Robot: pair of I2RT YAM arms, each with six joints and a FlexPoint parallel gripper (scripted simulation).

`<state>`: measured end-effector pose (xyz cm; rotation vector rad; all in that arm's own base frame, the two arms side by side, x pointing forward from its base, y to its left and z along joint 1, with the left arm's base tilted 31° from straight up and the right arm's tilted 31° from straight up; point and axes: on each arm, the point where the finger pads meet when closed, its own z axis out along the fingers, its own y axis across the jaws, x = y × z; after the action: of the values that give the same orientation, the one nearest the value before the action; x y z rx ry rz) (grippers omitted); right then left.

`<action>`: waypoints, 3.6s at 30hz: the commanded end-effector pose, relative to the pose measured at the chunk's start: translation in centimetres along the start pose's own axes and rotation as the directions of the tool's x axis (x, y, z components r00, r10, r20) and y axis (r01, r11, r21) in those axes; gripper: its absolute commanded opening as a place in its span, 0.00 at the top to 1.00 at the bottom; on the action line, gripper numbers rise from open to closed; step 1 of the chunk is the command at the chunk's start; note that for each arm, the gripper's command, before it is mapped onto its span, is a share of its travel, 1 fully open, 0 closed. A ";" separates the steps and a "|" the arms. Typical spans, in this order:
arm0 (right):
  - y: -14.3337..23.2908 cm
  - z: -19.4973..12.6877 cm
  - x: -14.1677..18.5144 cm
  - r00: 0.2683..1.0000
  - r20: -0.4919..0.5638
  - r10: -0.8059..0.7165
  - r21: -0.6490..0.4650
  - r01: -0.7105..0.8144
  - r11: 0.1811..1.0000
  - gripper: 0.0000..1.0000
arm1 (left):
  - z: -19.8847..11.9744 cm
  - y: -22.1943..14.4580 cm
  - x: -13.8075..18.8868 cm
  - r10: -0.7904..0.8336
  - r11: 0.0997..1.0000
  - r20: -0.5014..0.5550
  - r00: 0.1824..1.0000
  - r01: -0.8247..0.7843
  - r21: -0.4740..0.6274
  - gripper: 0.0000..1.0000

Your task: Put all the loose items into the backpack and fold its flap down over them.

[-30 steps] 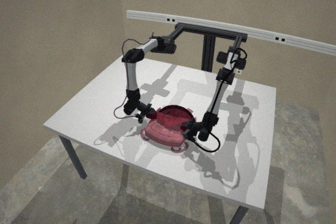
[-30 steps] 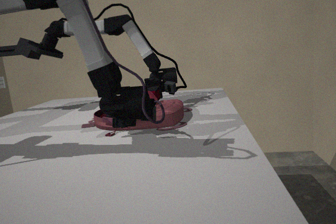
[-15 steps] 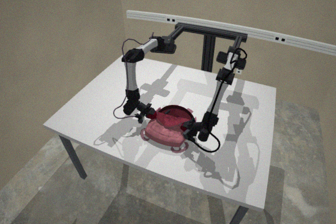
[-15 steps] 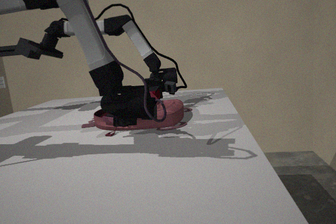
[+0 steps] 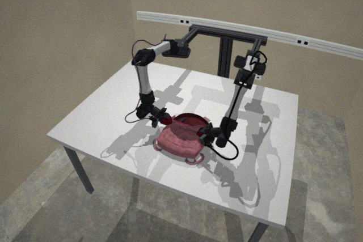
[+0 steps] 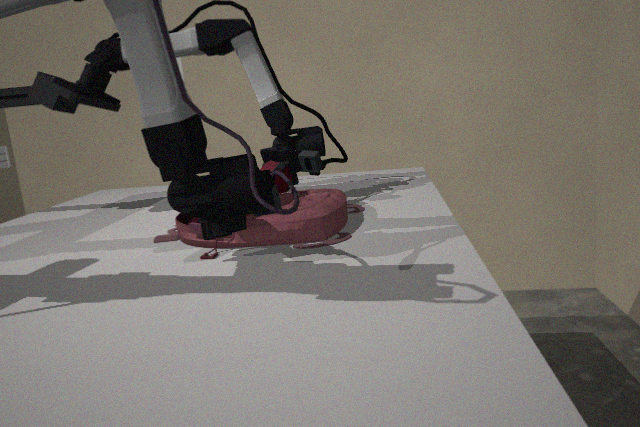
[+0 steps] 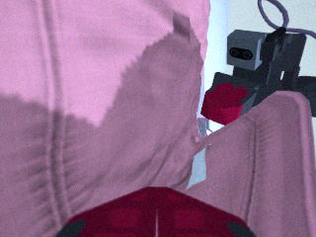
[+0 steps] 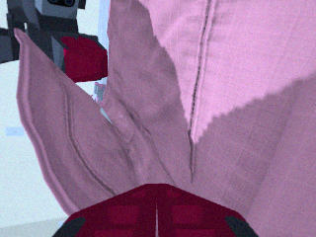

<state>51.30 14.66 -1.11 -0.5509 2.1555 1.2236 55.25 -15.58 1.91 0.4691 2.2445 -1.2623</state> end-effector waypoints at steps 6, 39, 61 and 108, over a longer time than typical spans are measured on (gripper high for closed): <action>0.9 1.2 2.2 0.954 0.116 -0.276 0.011 0.276 0.961 1.00 | -0.9 -3.4 -1.9 0.243 0.970 0.123 0.962 -0.244 -0.004 1.00; 1.6 -7.6 0.2 0.934 0.148 -0.324 0.028 0.323 0.946 1.00 | -8.6 -2.4 3.9 0.464 0.885 0.204 0.862 -0.461 -0.066 1.00; 2.4 -15.8 0.6 0.900 0.212 -0.382 0.460 0.253 0.851 0.10 | -16.8 -2.3 5.7 0.500 0.800 0.237 0.833 -0.340 -0.494 0.10; 4.0 -28.3 0.9 0.830 0.225 -0.510 0.932 -0.031 0.360 0.10 | -28.9 -2.2 8.0 0.572 0.346 0.232 0.787 0.025 -0.938 0.10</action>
<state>40.05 -8.21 11.70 -0.0226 1.8152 -0.1613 39.57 8.70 10.37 0.0249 1.8651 0.1982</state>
